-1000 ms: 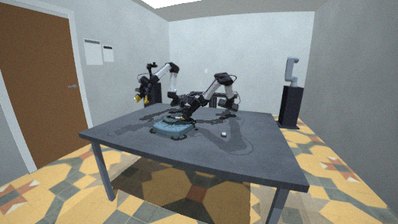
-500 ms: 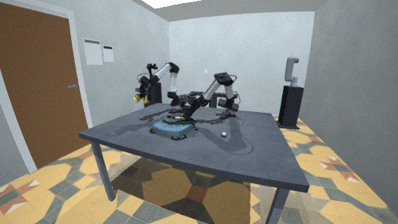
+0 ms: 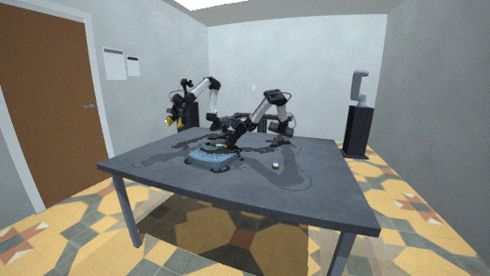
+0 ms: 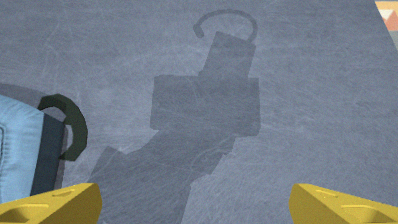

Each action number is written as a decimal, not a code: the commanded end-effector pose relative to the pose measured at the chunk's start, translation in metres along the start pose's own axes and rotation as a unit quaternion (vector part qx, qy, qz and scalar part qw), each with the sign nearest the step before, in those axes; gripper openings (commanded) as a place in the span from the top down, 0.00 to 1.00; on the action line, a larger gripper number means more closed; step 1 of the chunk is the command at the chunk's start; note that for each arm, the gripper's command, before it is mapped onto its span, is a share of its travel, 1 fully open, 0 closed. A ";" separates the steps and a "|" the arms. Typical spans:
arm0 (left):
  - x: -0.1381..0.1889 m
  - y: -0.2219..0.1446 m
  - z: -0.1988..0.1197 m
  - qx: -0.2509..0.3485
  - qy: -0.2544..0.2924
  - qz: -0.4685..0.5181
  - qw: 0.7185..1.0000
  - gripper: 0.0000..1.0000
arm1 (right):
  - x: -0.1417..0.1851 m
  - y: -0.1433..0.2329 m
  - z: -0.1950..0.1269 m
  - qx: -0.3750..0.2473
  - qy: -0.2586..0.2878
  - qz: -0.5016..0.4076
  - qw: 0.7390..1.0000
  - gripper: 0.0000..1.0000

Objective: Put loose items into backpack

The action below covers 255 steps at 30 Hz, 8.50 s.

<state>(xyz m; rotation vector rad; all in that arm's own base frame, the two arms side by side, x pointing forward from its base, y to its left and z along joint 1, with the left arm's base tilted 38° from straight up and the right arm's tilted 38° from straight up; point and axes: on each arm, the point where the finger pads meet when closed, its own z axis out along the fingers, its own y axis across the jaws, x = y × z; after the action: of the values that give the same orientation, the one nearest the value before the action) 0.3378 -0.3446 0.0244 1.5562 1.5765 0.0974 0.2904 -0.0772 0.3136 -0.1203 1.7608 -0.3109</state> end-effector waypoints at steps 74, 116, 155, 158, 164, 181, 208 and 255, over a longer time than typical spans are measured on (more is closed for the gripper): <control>-0.038 0.021 -0.026 -0.014 -0.018 -0.003 1.000 0.63 | -0.005 0.000 -0.002 0.000 -0.008 -0.003 1.000 0.10; -0.028 -0.001 -0.083 -0.001 -0.004 0.001 1.000 0.20 | -0.005 0.000 -0.002 0.000 -0.008 -0.003 1.000 0.10; 0.065 0.044 -0.274 -0.274 0.024 -0.292 0.916 0.37 | -0.005 0.000 -0.002 0.000 -0.008 -0.003 1.000 0.10; 0.076 0.047 -0.290 -0.299 0.030 -0.319 0.899 0.37 | -0.005 0.000 -0.002 0.000 -0.008 -0.003 1.000 0.10; 0.098 0.054 -0.324 -0.352 0.038 -0.374 0.857 0.37 | -0.005 0.000 -0.002 0.000 -0.008 -0.003 1.000 0.10; 0.159 0.121 -0.318 -0.425 0.054 -0.449 0.784 0.37 | -0.005 0.000 -0.002 0.000 -0.008 -0.003 1.000 0.10; 0.203 0.246 -0.254 -0.469 0.036 -0.490 0.734 0.37 | -0.005 0.000 -0.002 0.000 -0.008 -0.003 1.000 0.10; 0.246 0.231 -0.214 -0.467 0.045 -0.486 0.738 0.54 | -0.005 0.000 -0.002 0.000 -0.008 -0.003 1.000 0.10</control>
<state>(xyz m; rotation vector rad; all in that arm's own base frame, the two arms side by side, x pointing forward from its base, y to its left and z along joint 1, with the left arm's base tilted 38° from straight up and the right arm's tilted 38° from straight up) 0.4293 0.0182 0.1626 -0.1286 1.8079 0.3189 0.2904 -0.0772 0.3136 -0.1203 1.7608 -0.3109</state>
